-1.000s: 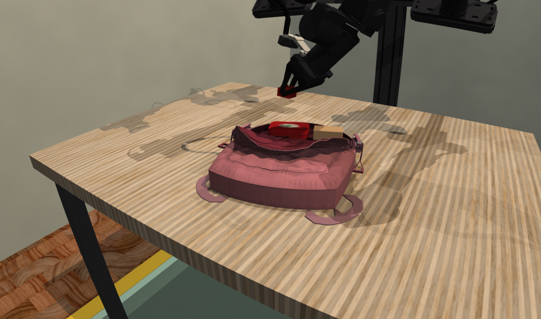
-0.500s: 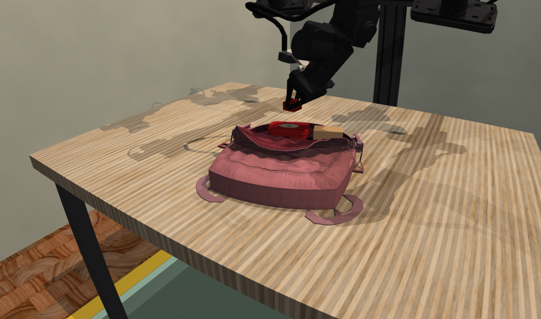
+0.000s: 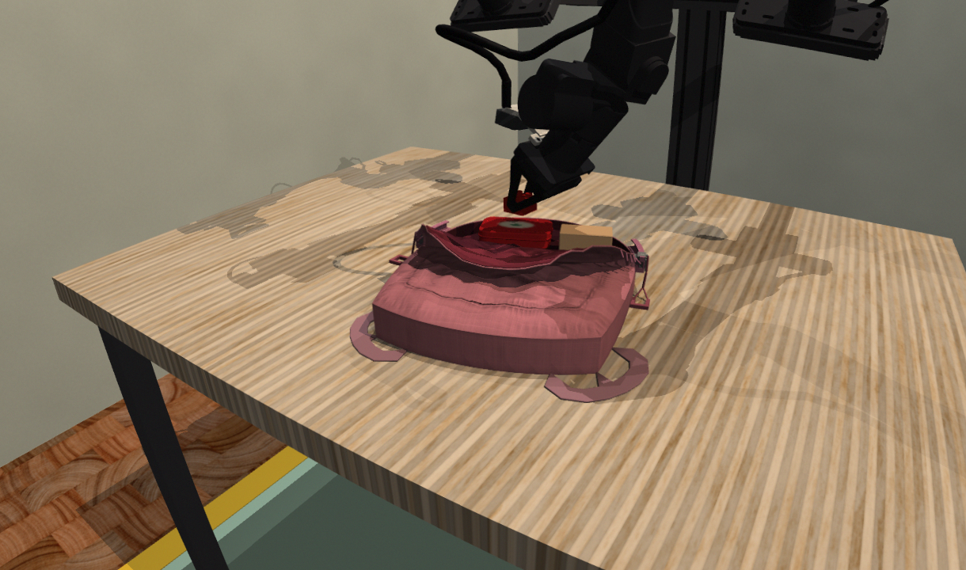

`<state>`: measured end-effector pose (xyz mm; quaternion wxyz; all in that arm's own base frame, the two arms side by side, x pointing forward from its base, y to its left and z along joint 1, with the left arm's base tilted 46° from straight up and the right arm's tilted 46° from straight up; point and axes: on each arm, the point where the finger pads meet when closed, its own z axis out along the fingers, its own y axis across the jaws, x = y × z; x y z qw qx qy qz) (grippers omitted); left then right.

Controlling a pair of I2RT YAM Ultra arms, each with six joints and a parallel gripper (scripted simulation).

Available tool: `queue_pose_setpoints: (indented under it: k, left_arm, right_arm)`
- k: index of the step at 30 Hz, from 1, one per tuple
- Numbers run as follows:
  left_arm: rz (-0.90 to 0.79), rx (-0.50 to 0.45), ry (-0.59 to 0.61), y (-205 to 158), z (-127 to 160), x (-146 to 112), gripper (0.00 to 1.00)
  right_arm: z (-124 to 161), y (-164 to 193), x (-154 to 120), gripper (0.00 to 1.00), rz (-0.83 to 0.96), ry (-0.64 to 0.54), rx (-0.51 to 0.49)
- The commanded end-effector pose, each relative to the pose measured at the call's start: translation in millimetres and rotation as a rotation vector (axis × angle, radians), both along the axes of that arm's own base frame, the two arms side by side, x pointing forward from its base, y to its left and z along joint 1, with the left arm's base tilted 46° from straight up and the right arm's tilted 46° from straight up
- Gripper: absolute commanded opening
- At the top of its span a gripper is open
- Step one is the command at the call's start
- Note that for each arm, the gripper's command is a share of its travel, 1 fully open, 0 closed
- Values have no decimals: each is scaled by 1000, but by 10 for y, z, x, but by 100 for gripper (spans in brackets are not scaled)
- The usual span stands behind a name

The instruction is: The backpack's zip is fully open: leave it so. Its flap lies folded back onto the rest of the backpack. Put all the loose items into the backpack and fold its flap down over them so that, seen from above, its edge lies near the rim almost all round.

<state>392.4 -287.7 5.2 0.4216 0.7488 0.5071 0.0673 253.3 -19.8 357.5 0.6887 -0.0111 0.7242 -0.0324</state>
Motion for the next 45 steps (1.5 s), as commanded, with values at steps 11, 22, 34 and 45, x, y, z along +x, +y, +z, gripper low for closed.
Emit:
queue_pose_setpoints:
  k: [11,22,34,45]
  left_arm:
    - [-43,9,27,-56,-13,-137,25]
    - [-35,-19,-18,-99,191,25,25]
    - [-39,-18,-18,-108,23,139,25]
    - [-34,-20,-21,-88,-3,190,25]
  right_arm:
    - [246,1,-33,90,-3,-52,-13]
    - [246,2,-33,90,-3,-52,-13]
    - [246,2,-33,90,-3,-52,-13]
    - [246,2,-33,90,-3,-52,-13]
